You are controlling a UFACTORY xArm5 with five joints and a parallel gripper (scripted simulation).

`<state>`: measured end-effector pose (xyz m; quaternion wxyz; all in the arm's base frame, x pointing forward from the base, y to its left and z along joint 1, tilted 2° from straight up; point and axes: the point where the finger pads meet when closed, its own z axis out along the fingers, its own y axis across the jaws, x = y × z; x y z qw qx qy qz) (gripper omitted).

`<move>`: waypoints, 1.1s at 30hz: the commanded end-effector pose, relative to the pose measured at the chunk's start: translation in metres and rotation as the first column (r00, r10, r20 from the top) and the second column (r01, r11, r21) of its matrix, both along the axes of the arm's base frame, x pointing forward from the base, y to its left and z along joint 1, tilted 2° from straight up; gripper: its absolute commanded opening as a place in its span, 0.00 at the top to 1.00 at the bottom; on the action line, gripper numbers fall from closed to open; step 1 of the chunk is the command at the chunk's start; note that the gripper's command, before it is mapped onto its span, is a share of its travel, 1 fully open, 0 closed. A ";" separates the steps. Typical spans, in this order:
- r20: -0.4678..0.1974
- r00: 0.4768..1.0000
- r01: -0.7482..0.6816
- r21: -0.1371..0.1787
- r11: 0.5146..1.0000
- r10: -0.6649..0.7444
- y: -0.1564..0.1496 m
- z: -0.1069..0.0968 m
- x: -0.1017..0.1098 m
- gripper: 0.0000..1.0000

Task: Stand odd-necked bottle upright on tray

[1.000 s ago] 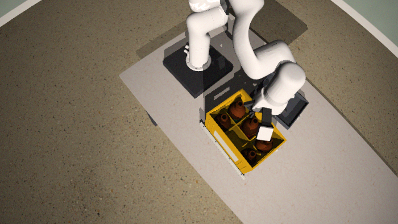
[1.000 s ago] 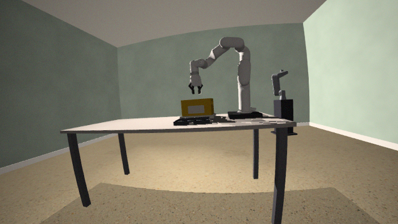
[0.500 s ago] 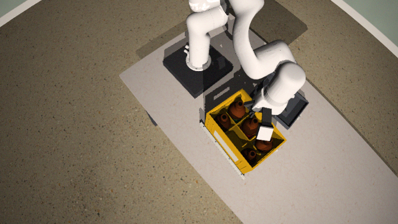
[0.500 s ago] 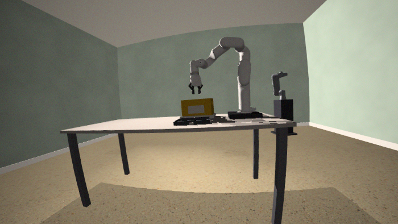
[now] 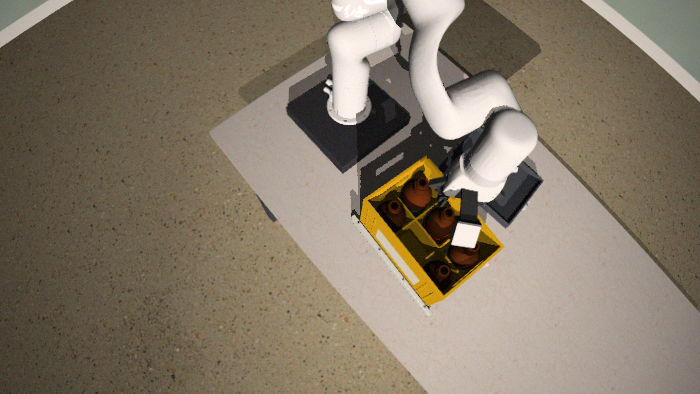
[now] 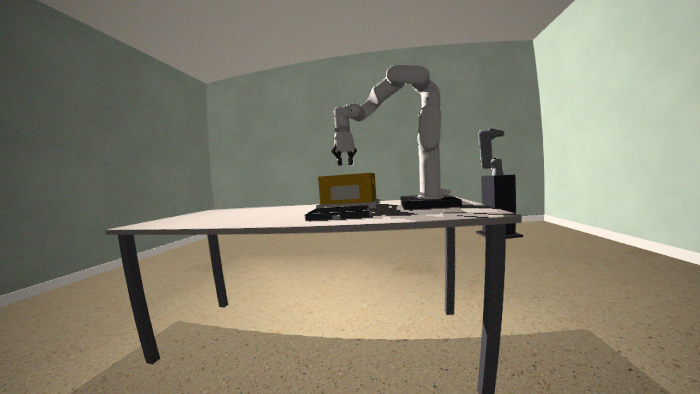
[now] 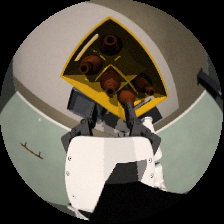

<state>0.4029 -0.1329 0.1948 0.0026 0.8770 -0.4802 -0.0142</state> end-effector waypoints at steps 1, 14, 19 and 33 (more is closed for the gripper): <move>0.004 1.000 0.000 -0.001 1.000 0.000 0.000 0.001 0.001 0.35; 0.004 1.000 0.000 -0.001 1.000 0.000 -0.001 -0.008 0.001 0.35; 0.004 1.000 0.000 -0.001 1.000 0.000 -0.001 -0.012 0.001 0.35; 0.004 1.000 0.000 -0.001 1.000 0.000 0.000 -0.029 0.001 0.35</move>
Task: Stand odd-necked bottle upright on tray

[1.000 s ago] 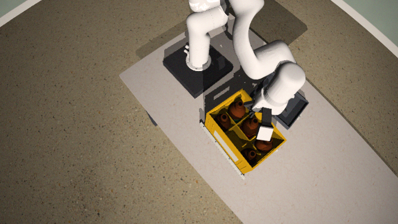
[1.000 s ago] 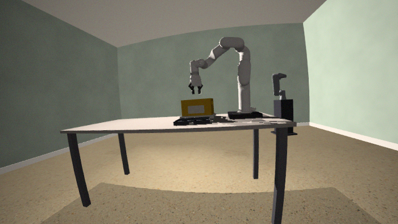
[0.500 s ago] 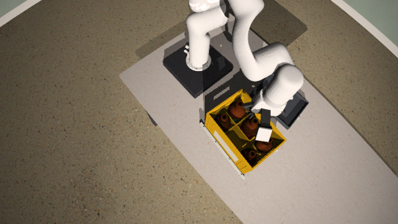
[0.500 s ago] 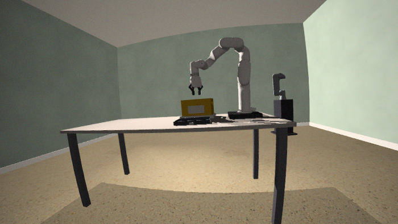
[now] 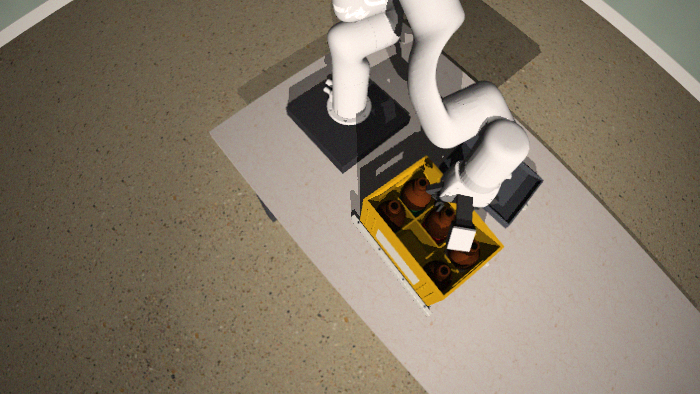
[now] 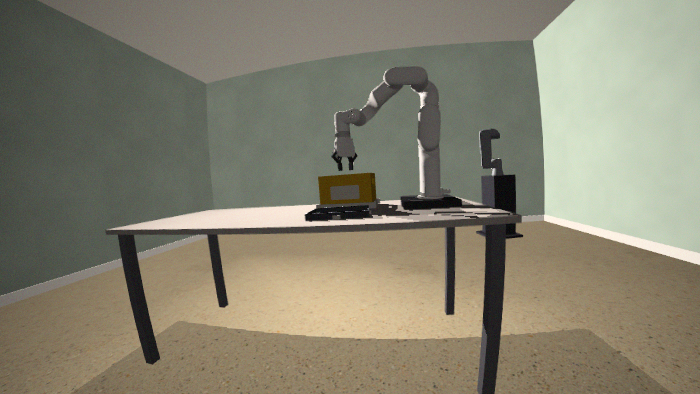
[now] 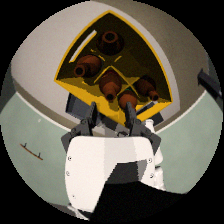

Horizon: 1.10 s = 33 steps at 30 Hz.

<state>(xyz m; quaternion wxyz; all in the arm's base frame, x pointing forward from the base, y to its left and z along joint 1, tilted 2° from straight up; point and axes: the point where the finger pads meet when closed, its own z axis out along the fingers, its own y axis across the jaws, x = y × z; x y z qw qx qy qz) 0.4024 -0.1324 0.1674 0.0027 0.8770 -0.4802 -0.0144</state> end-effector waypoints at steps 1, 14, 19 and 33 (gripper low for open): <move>0.004 1.000 0.000 -0.001 1.000 0.000 0.000 -0.002 0.001 0.35; 0.004 1.000 0.000 -0.001 1.000 0.000 0.000 -0.013 0.001 0.35; 0.004 1.000 0.000 -0.001 1.000 0.000 0.000 -0.014 0.001 0.35; 0.004 1.000 0.000 -0.001 1.000 0.000 0.000 -0.014 0.001 0.35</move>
